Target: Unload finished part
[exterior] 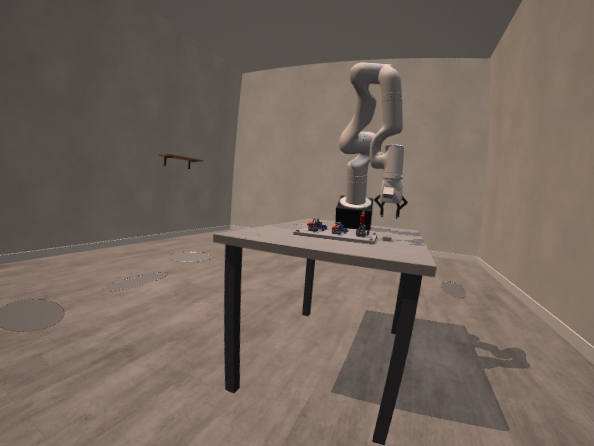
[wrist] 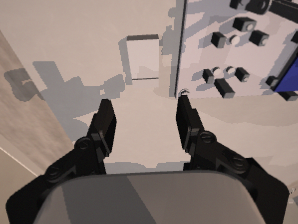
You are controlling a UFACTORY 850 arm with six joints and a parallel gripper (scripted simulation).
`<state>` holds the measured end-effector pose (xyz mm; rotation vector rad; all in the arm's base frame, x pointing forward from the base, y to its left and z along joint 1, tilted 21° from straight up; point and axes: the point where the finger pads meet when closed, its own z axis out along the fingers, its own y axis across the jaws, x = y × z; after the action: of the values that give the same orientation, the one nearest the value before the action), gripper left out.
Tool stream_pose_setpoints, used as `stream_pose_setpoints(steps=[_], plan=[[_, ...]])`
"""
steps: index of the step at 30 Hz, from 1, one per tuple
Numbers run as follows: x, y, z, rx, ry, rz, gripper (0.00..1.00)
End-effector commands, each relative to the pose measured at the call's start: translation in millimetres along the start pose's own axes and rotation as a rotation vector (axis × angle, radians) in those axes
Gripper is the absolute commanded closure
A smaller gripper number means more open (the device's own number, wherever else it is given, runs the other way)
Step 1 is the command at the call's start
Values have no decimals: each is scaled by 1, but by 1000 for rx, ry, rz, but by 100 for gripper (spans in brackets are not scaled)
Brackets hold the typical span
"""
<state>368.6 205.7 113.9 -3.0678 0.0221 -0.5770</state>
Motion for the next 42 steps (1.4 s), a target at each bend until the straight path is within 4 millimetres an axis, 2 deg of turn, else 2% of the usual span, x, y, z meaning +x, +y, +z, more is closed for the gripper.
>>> stream_pose_setpoints(steps=[1,15,26,28,42], plan=[[0,0,0,1,1,0,31],[0,0,-8,0,1,0,31],[0,0,-38,1,1,0,31],[0,0,-38,1,1,0,31],[0,0,-79,1,1,0,31]])
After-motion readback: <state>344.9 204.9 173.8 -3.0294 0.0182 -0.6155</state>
